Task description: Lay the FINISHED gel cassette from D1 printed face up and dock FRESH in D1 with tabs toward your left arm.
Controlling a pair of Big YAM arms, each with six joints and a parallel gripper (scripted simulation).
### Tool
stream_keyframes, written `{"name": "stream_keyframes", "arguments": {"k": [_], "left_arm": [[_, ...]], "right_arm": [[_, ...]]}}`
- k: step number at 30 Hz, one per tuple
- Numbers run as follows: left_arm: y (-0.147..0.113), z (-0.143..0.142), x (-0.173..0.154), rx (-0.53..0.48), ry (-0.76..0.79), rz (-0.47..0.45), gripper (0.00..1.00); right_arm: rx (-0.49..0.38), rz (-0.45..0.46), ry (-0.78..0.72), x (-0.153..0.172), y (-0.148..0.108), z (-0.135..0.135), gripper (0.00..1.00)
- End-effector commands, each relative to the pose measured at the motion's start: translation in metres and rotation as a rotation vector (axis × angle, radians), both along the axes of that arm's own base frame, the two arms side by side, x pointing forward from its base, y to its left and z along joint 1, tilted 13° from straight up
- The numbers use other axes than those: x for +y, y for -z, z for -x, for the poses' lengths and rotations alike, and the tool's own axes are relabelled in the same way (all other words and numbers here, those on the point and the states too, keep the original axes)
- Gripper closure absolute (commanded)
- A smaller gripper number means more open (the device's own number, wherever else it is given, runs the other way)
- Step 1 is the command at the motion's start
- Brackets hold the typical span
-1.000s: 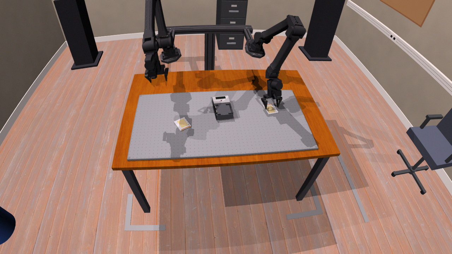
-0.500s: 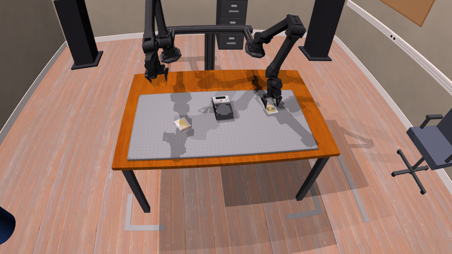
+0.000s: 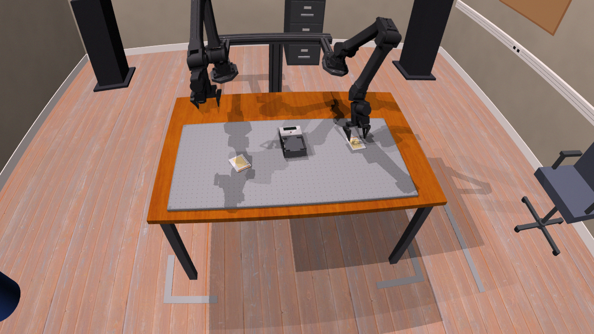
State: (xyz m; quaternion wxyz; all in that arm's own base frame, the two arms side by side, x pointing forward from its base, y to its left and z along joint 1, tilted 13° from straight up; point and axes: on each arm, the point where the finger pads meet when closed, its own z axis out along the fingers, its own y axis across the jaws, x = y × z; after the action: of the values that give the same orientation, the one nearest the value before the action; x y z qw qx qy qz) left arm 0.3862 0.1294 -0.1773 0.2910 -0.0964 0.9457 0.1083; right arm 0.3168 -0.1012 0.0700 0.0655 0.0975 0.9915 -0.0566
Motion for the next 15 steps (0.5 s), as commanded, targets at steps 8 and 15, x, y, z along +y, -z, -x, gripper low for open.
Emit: {"name": "stream_keyframes", "arguments": {"k": [8,15], "left_arm": [[-0.0110,0.0024,-0.0086,-0.004,0.004,0.006,0.02],[-0.0178,0.0076,-0.0111,-0.001,0.004,0.007,0.02]], "right_arm": [[-0.029,0.006,-0.011,-0.0057,-0.0170,-0.0193,0.00],[-0.029,0.006,-0.011,-0.0057,-0.0170,-0.0193,0.00]]}}
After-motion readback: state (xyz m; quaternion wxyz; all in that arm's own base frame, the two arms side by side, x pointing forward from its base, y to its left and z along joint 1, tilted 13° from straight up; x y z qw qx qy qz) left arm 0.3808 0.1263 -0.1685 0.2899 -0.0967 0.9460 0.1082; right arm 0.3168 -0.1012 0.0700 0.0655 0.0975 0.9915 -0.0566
